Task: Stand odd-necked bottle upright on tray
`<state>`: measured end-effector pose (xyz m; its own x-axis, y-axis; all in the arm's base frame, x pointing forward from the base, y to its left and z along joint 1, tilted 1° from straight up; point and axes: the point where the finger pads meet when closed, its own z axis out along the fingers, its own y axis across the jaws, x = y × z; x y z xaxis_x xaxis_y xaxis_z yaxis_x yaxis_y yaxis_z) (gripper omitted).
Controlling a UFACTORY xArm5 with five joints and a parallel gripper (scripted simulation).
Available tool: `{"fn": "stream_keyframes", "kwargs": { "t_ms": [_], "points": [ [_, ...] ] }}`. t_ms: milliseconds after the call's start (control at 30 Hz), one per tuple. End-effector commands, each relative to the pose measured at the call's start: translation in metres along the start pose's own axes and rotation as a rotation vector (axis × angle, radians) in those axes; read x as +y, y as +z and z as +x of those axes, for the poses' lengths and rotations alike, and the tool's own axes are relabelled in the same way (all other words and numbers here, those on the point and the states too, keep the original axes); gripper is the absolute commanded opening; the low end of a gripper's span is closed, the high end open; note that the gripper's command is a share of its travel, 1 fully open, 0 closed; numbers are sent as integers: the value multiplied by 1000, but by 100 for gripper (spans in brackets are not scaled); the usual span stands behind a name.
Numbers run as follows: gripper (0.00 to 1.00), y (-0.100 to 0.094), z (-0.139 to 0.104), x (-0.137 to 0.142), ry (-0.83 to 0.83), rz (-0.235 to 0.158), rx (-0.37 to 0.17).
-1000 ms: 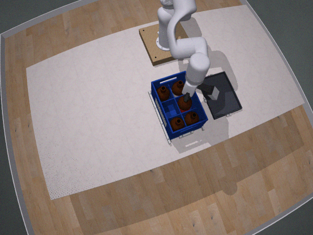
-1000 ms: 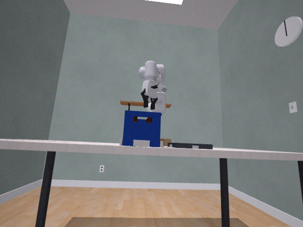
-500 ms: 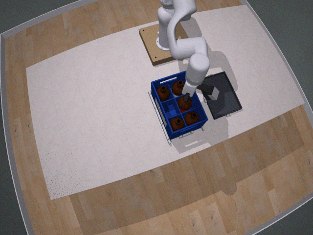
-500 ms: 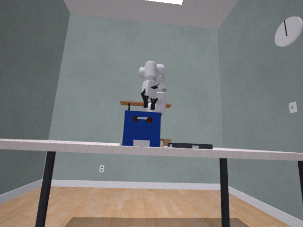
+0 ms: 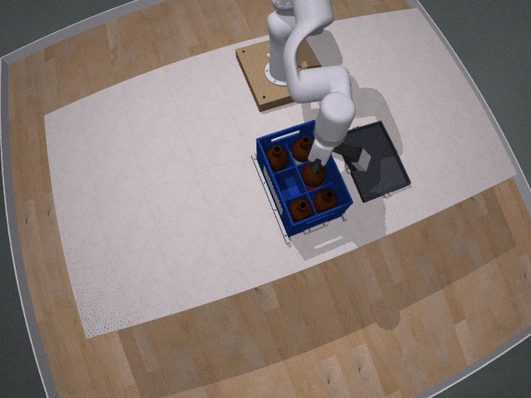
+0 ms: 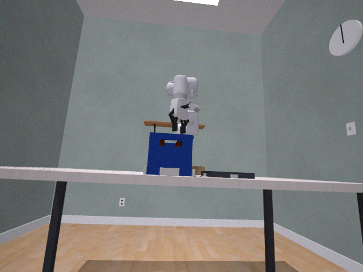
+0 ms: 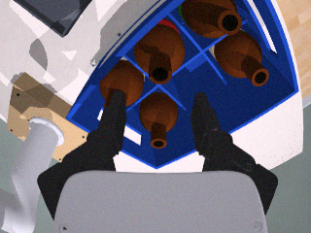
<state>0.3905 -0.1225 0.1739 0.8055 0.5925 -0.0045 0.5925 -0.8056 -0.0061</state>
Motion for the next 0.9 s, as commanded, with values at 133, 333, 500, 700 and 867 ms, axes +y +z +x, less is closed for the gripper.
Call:
{"fn": "stream_keyframes", "kwargs": {
  "t_ms": [133,333,500,700,867],
  "points": [
    [65,8,1,1,0,-3,2],
    [65,15,1,1,0,-3,2],
    [65,21,1,1,0,-3,2],
    [65,25,1,1,0,-3,2],
    [65,28,1,1,0,-3,2]
  ]
}}
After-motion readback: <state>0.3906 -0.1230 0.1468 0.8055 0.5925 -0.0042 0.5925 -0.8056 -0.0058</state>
